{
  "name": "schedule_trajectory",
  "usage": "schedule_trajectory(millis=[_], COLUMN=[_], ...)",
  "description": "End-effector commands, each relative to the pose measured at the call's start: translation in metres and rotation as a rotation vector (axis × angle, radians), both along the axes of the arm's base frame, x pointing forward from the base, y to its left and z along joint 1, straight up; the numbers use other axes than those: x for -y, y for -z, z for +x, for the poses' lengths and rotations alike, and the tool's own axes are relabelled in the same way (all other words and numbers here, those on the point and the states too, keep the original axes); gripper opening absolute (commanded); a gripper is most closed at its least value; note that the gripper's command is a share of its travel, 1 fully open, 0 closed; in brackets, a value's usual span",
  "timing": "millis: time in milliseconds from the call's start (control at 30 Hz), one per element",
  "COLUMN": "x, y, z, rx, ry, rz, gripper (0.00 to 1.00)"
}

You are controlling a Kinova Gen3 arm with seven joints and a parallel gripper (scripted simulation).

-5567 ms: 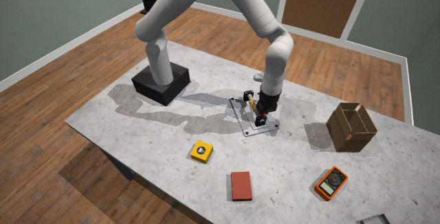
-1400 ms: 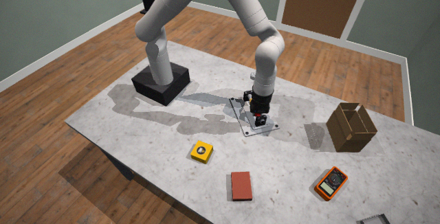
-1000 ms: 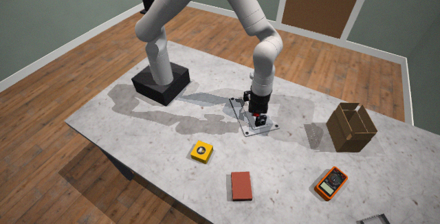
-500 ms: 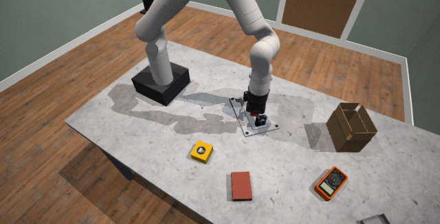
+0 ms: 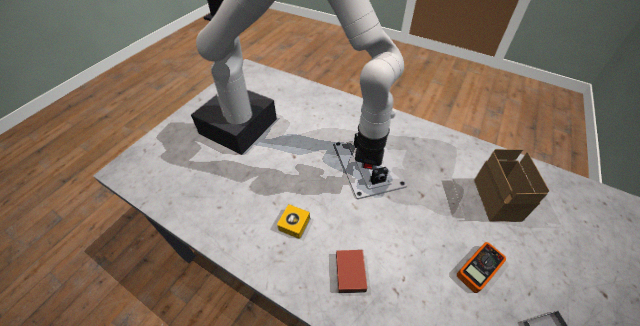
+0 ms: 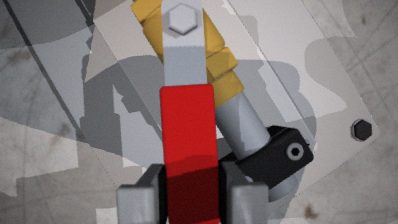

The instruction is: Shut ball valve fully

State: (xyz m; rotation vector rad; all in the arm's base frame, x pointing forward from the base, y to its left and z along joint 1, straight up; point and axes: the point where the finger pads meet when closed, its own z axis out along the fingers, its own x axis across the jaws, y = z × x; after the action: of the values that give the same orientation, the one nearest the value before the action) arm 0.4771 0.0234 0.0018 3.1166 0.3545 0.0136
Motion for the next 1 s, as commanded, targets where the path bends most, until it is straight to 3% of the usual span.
schedule_trajectory(millis=[0,967], x=[-0.003,-0.001], y=[0.000,0.000], z=[-0.006,-0.020], rx=[-0.006,-0.010], ry=[0.070,0.231], rz=[0.008,0.009], gripper=[0.00,0.00])
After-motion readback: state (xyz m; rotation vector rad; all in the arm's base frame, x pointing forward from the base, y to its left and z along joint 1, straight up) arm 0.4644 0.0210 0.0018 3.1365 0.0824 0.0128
